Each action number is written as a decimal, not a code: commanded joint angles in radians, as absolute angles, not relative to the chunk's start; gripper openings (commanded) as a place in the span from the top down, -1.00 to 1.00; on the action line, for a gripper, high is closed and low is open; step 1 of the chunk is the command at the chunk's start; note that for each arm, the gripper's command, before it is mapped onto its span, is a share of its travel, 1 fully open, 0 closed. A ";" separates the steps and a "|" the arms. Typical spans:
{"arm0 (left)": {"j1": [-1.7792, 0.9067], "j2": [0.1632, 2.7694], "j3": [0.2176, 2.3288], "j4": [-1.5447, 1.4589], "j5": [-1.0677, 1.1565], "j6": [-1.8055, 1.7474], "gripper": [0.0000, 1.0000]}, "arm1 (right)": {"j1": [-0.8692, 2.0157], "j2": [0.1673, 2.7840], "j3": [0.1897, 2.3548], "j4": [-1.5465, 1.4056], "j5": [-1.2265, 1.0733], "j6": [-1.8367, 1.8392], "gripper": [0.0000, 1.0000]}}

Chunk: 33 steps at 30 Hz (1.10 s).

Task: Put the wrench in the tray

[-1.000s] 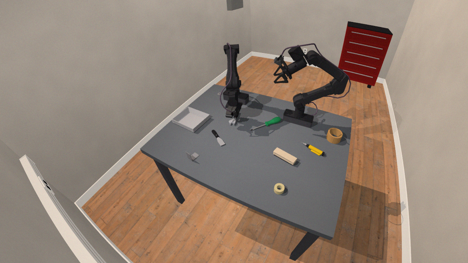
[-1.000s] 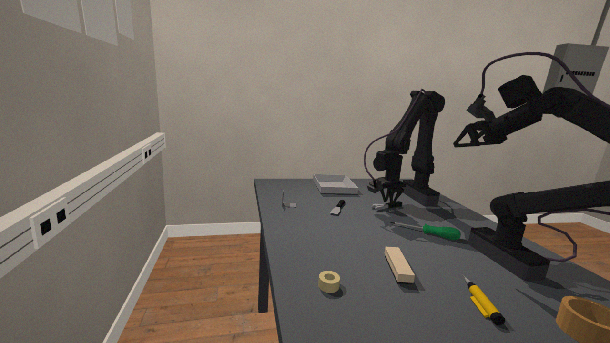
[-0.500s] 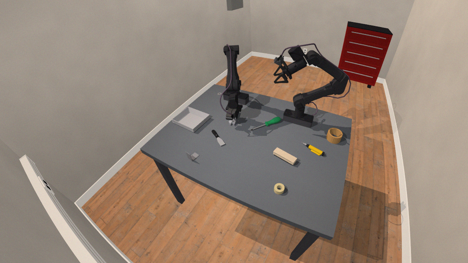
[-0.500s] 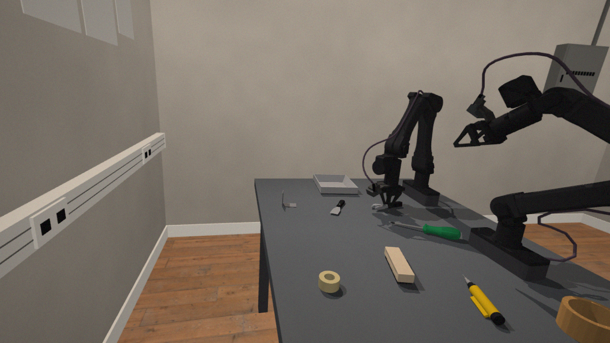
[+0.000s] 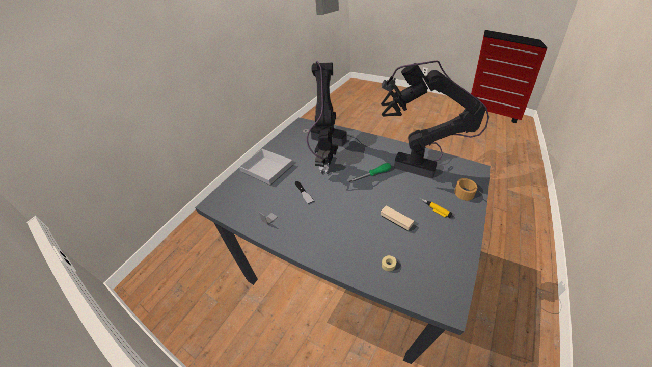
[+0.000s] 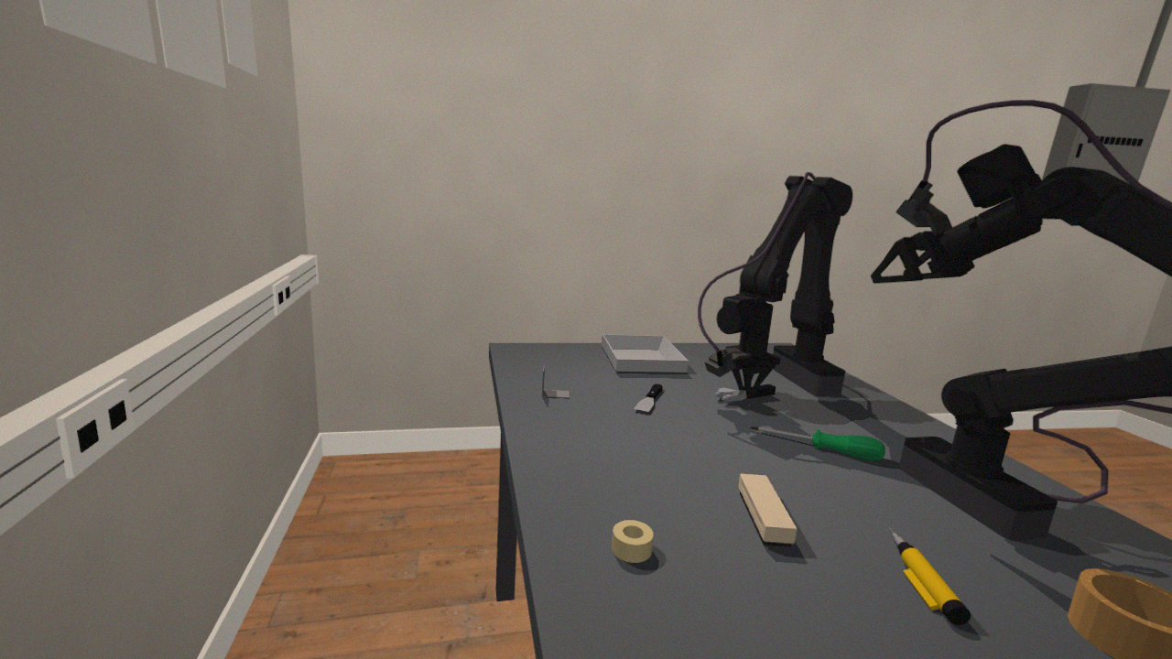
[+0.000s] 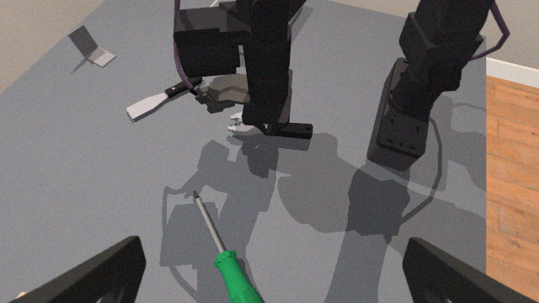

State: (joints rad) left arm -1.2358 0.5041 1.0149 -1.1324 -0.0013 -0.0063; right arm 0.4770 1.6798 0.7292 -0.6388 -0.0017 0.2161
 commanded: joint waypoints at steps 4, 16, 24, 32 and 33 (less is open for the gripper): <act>-1.246 0.491 1.014 -1.129 -0.011 -0.013 -1.00 | 0.479 1.592 0.804 -0.765 0.000 0.210 0.76; -1.244 0.540 1.000 -0.953 -0.008 -0.013 -1.00 | 0.465 1.533 0.876 -0.937 -0.009 0.241 0.76; -1.220 0.727 0.954 -0.616 -0.009 -0.009 -1.00 | 0.270 1.525 0.910 -0.915 -0.014 0.352 0.76; -1.189 1.059 0.921 -0.223 0.002 0.003 -1.00 | -0.043 1.609 0.999 -0.879 -0.045 0.546 0.76; -1.185 1.103 0.919 -0.168 0.004 0.005 -1.00 | -0.077 1.624 1.015 -0.876 -0.048 0.577 0.76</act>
